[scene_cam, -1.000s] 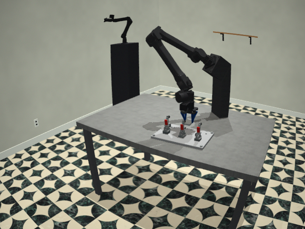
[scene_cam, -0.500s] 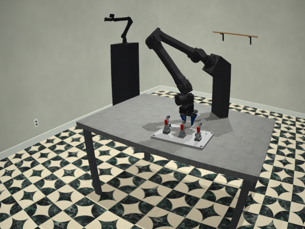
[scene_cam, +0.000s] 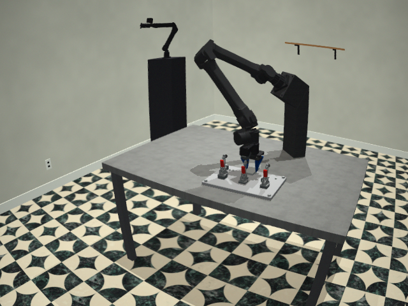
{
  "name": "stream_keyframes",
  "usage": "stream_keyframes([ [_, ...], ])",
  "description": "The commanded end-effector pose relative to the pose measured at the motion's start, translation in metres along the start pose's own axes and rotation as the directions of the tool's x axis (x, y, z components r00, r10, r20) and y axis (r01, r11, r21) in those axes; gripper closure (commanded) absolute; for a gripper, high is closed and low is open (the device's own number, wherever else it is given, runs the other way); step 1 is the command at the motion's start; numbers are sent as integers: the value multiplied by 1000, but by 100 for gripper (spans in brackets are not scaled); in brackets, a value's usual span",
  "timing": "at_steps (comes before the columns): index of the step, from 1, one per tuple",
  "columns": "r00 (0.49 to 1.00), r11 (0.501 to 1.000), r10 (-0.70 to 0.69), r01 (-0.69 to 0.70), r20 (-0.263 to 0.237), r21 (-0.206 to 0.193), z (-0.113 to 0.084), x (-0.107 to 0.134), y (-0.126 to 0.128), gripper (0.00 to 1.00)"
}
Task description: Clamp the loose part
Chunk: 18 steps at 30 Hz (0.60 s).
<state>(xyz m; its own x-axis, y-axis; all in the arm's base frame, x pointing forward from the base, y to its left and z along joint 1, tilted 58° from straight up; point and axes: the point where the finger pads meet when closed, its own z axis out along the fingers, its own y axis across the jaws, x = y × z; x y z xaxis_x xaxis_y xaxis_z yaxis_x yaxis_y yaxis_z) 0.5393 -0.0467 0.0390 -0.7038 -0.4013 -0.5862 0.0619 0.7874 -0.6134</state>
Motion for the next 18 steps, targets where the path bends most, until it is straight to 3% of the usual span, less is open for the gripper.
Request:
stream_keyframes([
  [1, 1000, 1000, -6, 6, -1, 2, 7, 3, 0, 100],
  [10, 1000, 1000, 3, -3, 6, 7, 11, -1, -3, 100],
  [12, 1000, 1000, -20, 20, 1, -14, 9, 3, 10, 100],
  [18, 1000, 1000, -1, 1, 16, 1, 8, -5, 0, 100],
])
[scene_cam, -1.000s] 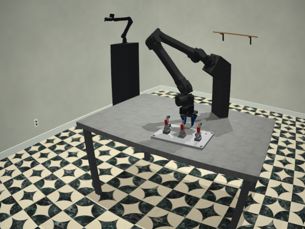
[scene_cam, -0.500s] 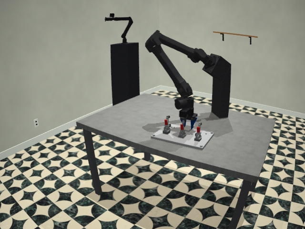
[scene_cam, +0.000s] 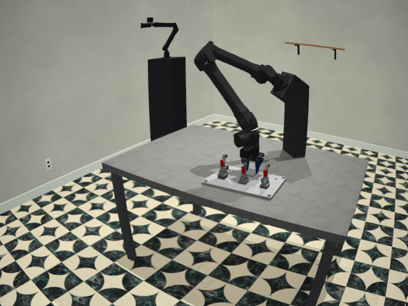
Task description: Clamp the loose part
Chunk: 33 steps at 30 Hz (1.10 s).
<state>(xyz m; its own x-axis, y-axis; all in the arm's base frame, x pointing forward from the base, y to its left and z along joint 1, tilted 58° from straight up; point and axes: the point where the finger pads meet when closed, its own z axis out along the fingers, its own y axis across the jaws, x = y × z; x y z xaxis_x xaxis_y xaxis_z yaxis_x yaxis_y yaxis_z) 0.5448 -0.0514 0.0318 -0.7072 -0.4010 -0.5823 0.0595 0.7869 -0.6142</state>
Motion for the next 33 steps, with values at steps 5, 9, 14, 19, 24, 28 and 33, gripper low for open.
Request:
stream_keyframes([
  [5, 1000, 1000, -2, 2, 16, 0, -2, -5, 0, 100],
  [9, 1000, 1000, -2, 2, 16, 0, -2, -5, 0, 100],
  [14, 1000, 1000, -2, 2, 16, 0, -2, -5, 0, 100],
  [19, 1000, 1000, 1, -1, 16, 0, -2, -5, 0, 100],
  [24, 1000, 1000, 10, -10, 16, -1, -2, -5, 0, 100],
  [28, 1000, 1000, 10, -10, 16, -1, -2, -5, 0, 100],
  [33, 1000, 1000, 10, -10, 16, -1, -2, -5, 0, 100],
])
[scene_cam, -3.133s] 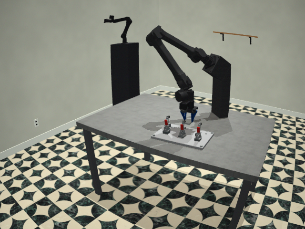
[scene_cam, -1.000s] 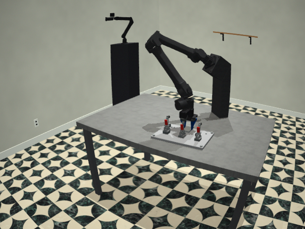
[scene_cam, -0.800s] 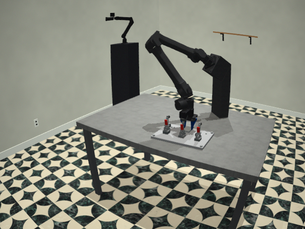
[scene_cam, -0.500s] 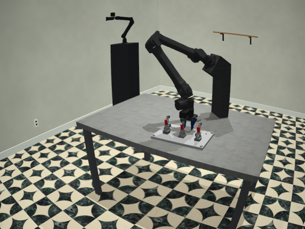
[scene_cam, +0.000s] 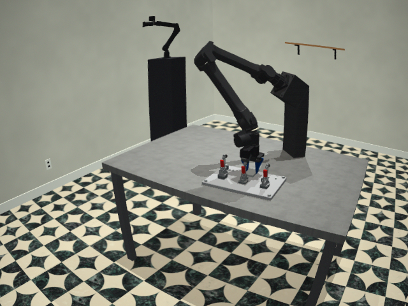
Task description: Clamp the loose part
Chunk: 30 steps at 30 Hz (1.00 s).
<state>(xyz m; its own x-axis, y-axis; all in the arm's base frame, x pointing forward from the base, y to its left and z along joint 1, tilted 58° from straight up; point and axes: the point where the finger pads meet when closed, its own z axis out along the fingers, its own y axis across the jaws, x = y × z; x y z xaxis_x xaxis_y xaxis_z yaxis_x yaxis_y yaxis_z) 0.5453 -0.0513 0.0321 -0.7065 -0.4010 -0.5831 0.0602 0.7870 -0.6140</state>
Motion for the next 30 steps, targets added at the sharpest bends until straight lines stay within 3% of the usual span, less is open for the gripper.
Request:
stream_keyframes([
  [1, 1000, 1000, 10, -10, 15, -1, -2, -5, 0, 100],
  [30, 1000, 1000, 6, -6, 12, -5, -4, -8, 1, 100],
])
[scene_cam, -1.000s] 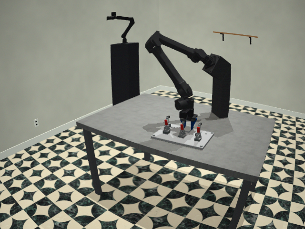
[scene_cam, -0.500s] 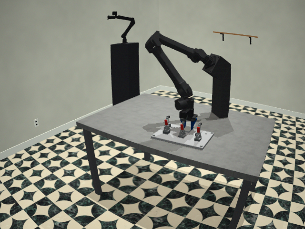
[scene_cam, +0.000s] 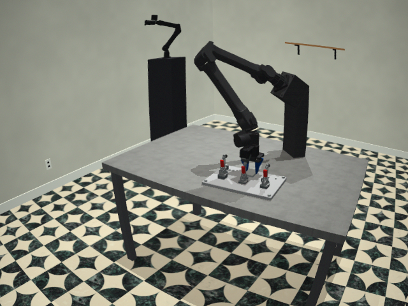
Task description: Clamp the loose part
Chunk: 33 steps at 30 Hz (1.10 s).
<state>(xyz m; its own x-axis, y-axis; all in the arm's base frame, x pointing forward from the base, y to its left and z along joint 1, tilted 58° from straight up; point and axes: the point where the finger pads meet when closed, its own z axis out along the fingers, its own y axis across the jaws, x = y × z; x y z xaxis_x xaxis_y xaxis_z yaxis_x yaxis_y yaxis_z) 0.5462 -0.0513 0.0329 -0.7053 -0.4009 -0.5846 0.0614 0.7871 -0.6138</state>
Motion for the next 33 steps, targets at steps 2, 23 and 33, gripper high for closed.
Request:
stream_keyframes([
  [2, 1000, 1000, 5, -5, 10, -6, -5, -7, 1, 100],
  [23, 1000, 1000, 5, -5, 15, -6, -6, -10, 1, 100],
  [33, 1000, 1000, 5, -5, 15, -6, -6, -10, 1, 100],
])
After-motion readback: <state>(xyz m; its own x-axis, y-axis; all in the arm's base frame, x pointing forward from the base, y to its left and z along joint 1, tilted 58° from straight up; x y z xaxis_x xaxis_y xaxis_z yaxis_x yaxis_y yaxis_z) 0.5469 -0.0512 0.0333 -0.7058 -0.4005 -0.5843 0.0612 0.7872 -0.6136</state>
